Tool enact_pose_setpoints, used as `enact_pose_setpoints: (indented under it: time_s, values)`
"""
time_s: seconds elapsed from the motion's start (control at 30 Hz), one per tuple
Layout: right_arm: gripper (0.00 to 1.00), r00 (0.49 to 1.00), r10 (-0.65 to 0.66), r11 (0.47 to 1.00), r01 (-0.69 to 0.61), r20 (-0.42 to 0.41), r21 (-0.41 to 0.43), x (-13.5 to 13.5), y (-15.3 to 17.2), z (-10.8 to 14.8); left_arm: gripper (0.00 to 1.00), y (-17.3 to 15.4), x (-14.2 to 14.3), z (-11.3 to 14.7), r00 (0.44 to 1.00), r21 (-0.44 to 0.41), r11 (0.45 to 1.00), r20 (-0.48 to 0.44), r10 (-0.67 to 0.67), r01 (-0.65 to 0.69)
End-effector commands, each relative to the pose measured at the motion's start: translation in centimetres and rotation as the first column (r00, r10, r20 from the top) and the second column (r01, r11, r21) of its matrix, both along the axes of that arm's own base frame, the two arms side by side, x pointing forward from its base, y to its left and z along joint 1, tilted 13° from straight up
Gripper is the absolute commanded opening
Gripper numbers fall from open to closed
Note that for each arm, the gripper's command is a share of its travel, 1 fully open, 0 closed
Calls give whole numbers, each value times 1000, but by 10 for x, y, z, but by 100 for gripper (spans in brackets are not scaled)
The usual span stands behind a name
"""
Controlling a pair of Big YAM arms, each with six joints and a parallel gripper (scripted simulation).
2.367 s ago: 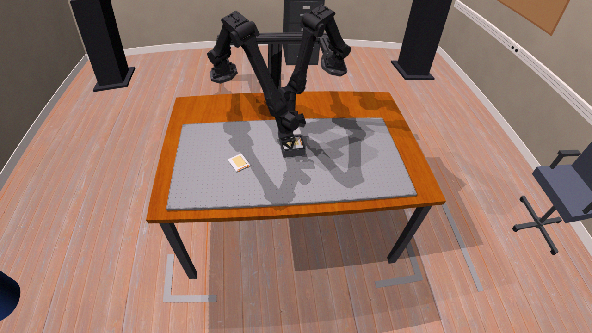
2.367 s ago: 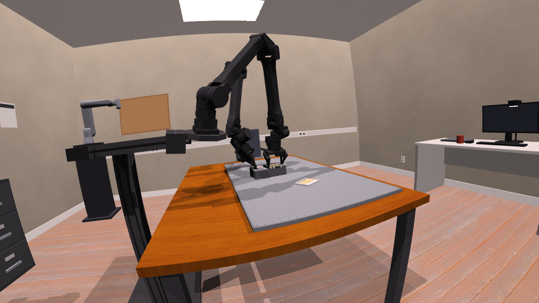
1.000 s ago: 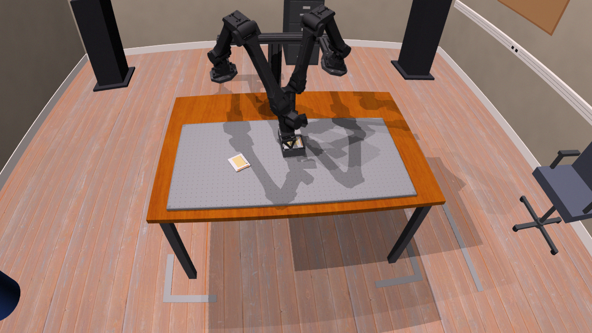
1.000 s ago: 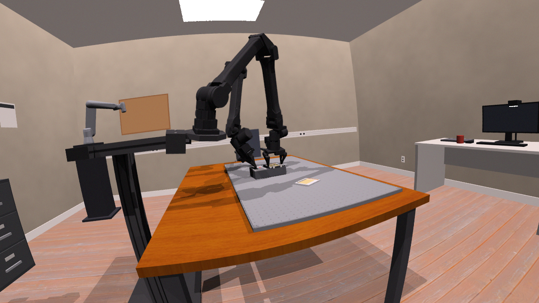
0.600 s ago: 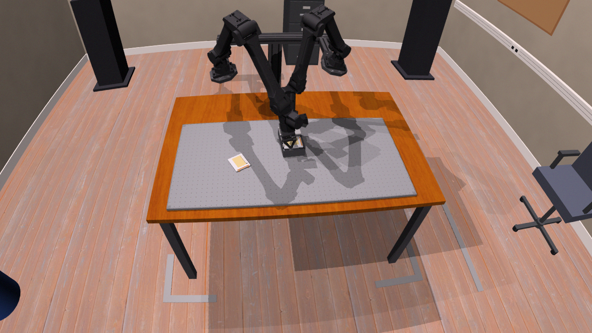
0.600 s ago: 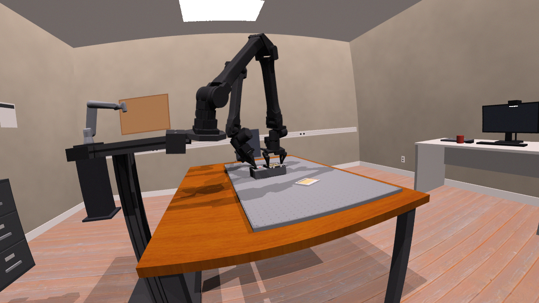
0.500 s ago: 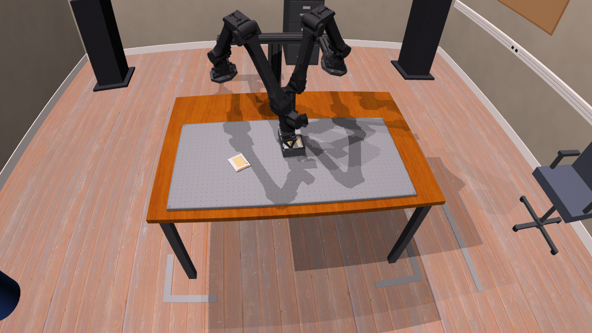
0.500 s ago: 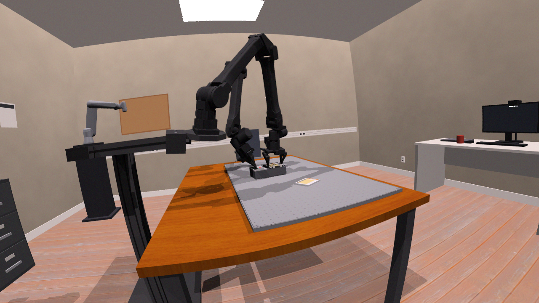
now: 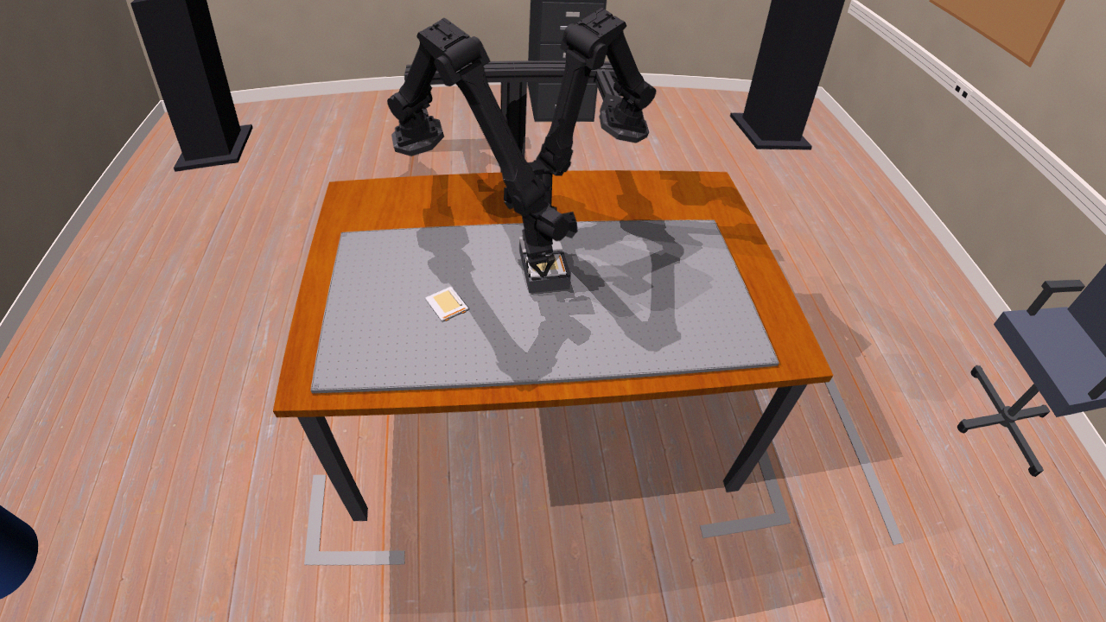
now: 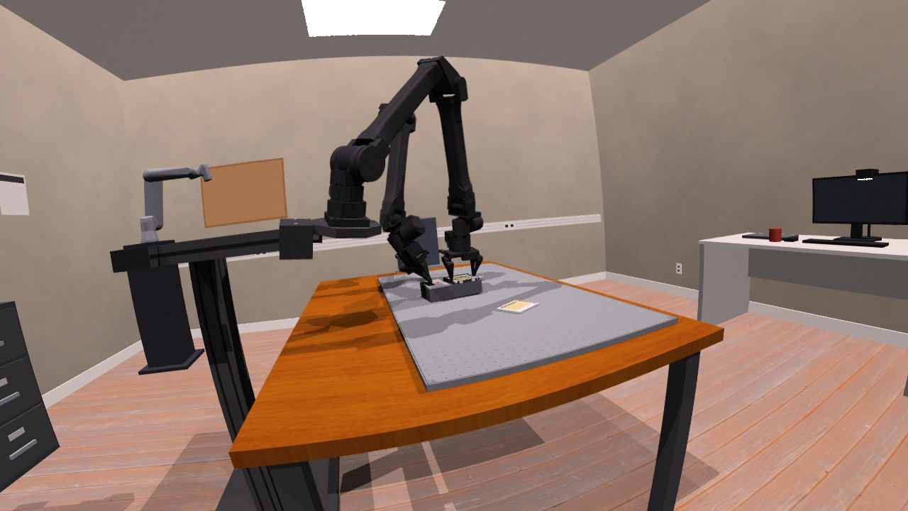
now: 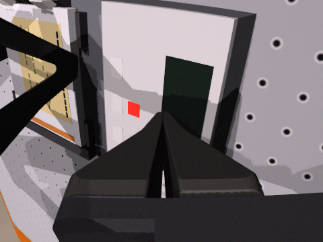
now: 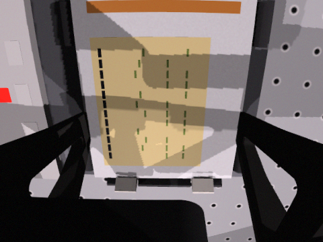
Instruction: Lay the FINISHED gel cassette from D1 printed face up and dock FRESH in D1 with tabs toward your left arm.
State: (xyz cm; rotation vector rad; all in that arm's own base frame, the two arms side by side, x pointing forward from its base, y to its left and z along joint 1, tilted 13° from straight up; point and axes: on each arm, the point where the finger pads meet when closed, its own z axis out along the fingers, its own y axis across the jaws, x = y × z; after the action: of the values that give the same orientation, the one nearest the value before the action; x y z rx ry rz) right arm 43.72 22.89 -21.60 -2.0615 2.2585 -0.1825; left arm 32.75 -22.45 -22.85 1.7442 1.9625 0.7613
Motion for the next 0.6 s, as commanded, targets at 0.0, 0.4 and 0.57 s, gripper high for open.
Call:
enact_pose_setpoints:
  time_s: [0.0,0.4,0.57]
  values:
    - [0,1000,-3,1000,3,-1,-11,3,9,13,0,39,-25,-48,993,84,996,-115,15,-5]
    - [0,1000,-5,1000,5,-3,-28,2,10,15,0,39,-25,-48,993,84,996,-115,15,-5]
    - [0,1000,-8,1000,8,-11,-27,1,10,16,0,39,-25,-48,993,84,996,-115,15,-5]
